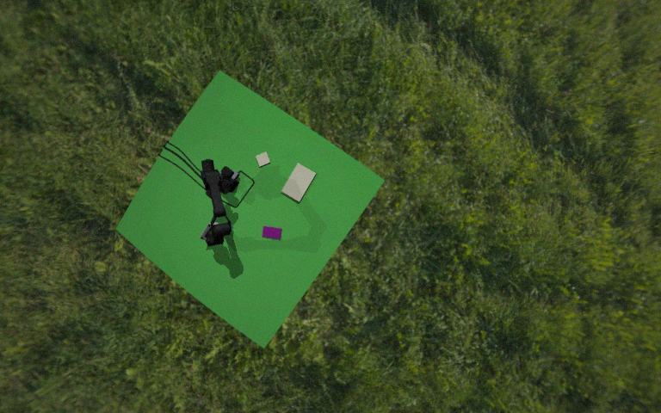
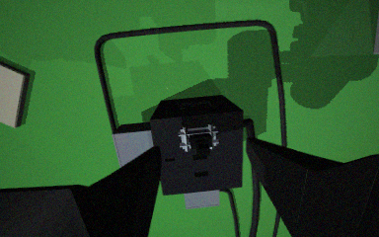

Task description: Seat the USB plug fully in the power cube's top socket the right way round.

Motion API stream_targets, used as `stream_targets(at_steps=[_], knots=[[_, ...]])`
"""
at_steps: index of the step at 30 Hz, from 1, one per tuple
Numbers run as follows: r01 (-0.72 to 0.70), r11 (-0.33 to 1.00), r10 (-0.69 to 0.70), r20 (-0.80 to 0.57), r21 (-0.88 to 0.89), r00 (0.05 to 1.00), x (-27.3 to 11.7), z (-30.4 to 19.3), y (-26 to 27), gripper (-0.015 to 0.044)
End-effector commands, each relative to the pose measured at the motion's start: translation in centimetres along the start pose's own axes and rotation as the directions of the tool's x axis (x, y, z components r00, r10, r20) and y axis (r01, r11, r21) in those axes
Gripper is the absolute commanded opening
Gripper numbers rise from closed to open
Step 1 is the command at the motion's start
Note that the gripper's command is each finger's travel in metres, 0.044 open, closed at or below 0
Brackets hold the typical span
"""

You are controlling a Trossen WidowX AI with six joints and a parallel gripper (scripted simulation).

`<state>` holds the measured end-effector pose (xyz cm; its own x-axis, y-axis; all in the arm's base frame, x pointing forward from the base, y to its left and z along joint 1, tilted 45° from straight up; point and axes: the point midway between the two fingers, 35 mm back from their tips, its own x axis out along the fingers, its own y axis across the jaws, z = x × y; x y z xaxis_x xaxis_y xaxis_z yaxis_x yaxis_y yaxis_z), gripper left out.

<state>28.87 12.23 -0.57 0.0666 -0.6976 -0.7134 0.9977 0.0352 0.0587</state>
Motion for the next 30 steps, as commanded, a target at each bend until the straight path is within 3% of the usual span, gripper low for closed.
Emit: stream_targets(at_steps=[1, 8, 30], knots=[[-0.001, 1.0, 0.001, 0.0, 0.001, 1.0, -0.03, -0.01, 0.04, 0.0177], [-0.001, 1.0, 0.001, 0.0, 0.001, 1.0, -0.03, -0.01, 0.04, 0.0], [-0.001, 1.0, 0.001, 0.0, 0.0, 1.0, -0.24, 0.0, 0.02, 0.0]])
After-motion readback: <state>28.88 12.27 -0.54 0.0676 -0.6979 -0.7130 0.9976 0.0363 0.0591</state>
